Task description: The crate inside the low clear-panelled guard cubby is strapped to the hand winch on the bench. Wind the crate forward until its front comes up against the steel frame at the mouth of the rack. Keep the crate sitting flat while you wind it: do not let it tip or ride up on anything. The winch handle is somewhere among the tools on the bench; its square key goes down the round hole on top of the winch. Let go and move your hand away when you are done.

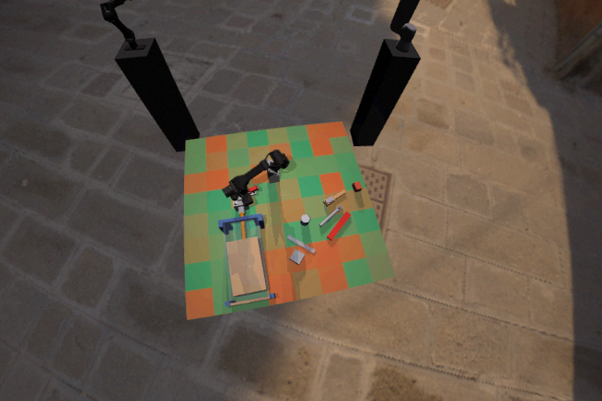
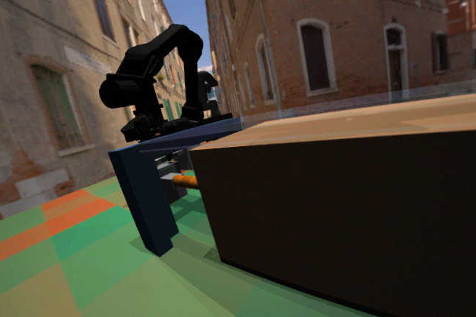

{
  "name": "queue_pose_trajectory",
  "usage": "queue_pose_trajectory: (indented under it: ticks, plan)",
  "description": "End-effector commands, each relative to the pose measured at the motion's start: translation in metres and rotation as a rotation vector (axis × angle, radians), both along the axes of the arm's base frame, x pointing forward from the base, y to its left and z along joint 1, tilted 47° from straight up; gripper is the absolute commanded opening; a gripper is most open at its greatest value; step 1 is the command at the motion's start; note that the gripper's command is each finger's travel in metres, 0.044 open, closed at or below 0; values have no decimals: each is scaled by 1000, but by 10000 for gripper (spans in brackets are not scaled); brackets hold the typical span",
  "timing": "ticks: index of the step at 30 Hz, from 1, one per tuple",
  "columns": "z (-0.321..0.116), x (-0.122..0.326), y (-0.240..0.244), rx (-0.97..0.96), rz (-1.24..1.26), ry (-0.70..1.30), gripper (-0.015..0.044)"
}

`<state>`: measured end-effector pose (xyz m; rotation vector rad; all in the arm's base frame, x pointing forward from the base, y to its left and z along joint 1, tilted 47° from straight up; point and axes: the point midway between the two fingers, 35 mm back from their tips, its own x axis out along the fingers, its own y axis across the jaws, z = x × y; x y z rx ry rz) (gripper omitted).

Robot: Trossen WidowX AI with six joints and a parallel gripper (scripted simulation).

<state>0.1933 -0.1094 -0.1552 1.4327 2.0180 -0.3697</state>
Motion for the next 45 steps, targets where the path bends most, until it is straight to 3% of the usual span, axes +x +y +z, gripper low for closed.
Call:
queue_pose_trajectory:
  ticks: [1,25,45]
  plan:
    - [-3,0,3,-3,-14,25,0]
    - [-4,-5,0,20,89,-79,0]
    - [-3,-3,1,12,57,-47,0]
